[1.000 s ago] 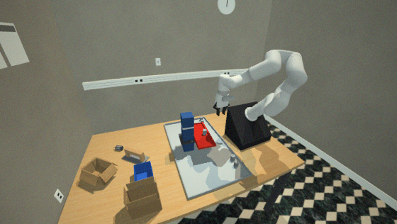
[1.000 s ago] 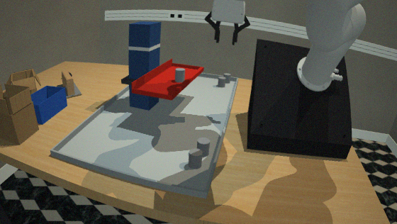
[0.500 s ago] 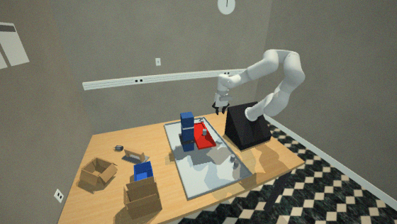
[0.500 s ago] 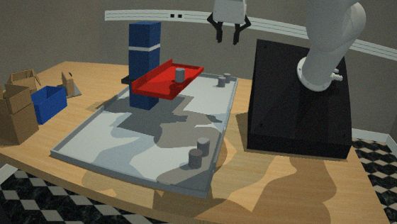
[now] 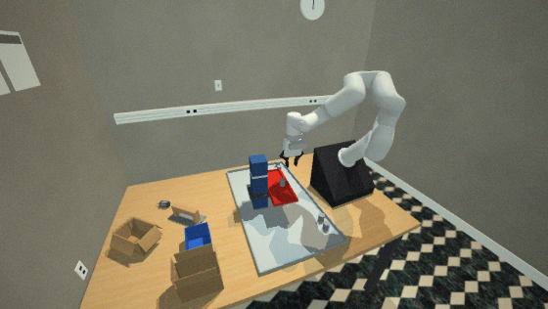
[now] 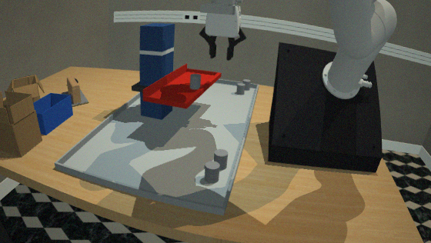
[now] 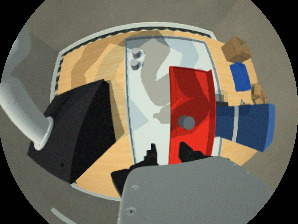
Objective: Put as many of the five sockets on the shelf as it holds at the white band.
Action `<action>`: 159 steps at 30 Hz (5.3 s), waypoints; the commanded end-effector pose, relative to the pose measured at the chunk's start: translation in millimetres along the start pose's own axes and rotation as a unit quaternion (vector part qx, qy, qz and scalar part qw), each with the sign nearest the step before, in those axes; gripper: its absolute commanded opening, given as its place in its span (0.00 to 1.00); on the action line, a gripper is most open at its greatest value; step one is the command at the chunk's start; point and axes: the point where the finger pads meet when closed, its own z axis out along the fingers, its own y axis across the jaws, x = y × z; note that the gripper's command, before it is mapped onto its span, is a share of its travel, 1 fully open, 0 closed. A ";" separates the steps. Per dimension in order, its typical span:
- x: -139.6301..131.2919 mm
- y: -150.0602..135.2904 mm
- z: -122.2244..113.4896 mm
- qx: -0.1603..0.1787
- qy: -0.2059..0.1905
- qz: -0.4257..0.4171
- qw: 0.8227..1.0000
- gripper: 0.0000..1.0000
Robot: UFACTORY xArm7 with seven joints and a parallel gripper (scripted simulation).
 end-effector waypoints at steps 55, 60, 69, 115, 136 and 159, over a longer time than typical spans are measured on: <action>-6.6 34.9 79.5 -0.004 -0.001 0.003 1.000 0.47; -6.6 34.9 79.9 -0.004 -0.001 0.003 1.000 0.47; -6.9 35.3 85.2 -0.004 -0.001 0.003 1.000 0.47; -6.9 35.3 85.2 -0.004 -0.001 0.003 1.000 0.00; -6.9 35.2 82.4 -0.004 -0.001 0.003 1.000 0.00; -6.9 35.1 65.0 -0.004 -0.001 0.003 1.000 0.00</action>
